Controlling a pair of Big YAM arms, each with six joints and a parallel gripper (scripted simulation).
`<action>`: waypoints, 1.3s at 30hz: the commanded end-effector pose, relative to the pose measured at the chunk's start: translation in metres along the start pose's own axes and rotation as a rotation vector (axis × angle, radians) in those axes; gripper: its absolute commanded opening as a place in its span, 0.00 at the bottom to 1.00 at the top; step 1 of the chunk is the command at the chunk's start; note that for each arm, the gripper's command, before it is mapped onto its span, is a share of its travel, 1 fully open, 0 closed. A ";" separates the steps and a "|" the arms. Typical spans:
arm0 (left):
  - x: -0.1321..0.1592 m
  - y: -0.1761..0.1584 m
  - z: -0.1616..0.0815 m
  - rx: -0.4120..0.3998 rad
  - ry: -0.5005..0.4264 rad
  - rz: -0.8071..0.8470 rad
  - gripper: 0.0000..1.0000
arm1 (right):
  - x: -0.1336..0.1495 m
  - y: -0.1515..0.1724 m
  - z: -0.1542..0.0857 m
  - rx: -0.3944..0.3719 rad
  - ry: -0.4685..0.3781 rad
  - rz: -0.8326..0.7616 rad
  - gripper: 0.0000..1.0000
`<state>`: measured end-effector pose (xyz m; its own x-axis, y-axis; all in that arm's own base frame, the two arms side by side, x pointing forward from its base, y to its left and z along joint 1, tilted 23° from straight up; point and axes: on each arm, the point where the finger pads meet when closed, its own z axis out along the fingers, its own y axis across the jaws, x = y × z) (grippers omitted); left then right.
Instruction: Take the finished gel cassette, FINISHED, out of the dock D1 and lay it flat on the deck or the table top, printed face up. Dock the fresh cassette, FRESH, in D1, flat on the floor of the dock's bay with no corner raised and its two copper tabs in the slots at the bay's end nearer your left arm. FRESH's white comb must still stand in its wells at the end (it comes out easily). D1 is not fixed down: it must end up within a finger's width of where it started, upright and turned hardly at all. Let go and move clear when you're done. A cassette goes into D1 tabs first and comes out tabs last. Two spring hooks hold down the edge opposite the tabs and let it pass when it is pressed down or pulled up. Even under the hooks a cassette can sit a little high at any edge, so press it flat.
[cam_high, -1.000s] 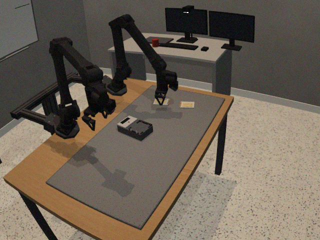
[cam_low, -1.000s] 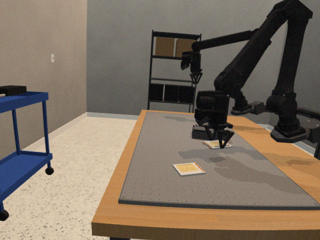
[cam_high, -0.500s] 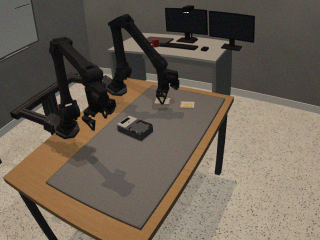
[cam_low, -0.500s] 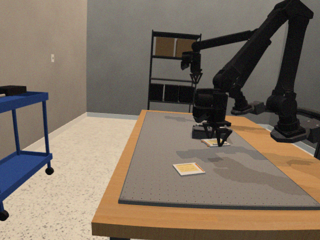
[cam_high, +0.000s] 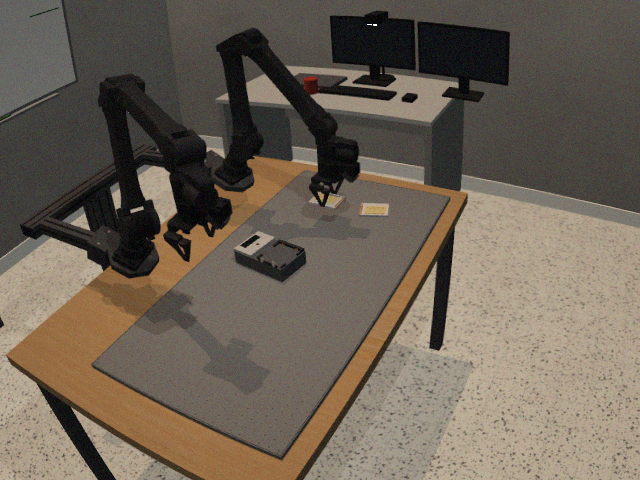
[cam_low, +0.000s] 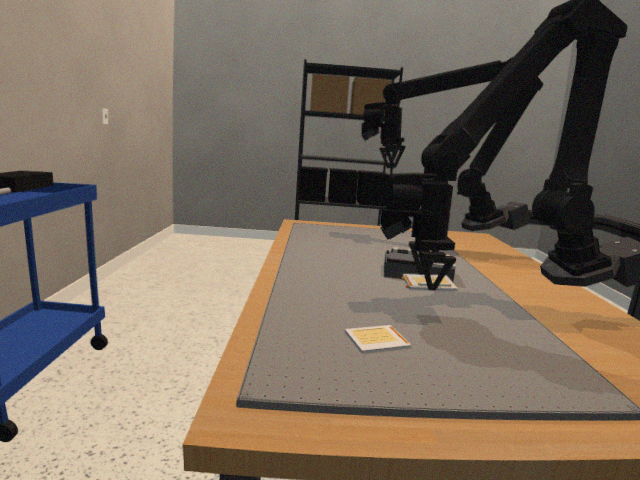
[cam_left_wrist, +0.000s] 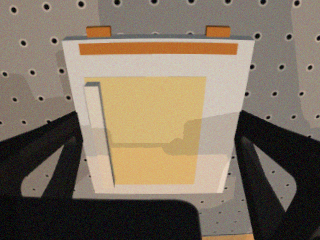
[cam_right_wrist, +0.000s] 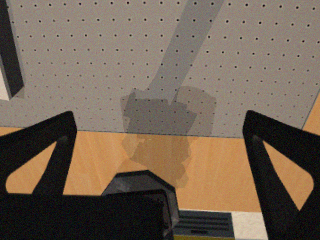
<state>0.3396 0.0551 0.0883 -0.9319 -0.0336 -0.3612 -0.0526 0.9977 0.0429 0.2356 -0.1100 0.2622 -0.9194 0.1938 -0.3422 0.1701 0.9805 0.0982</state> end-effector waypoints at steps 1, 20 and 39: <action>-0.023 0.002 -0.011 -0.002 -0.030 0.177 0.00 | -0.019 -0.004 -0.025 0.018 -0.045 0.011 1.00; -0.024 0.002 -0.011 -0.009 -0.025 0.744 0.00 | -0.019 -0.004 -0.025 0.018 -0.045 0.011 1.00; -0.025 0.002 -0.011 -0.016 -0.022 1.310 0.00 | -0.019 -0.004 -0.025 0.018 -0.045 0.011 1.00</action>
<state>0.3402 0.0559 0.0905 -0.4302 0.8967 -0.1044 0.8296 0.4383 0.3459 0.2356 -0.1100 0.2622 -0.9194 0.1938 -0.3422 0.1701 0.9805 0.0982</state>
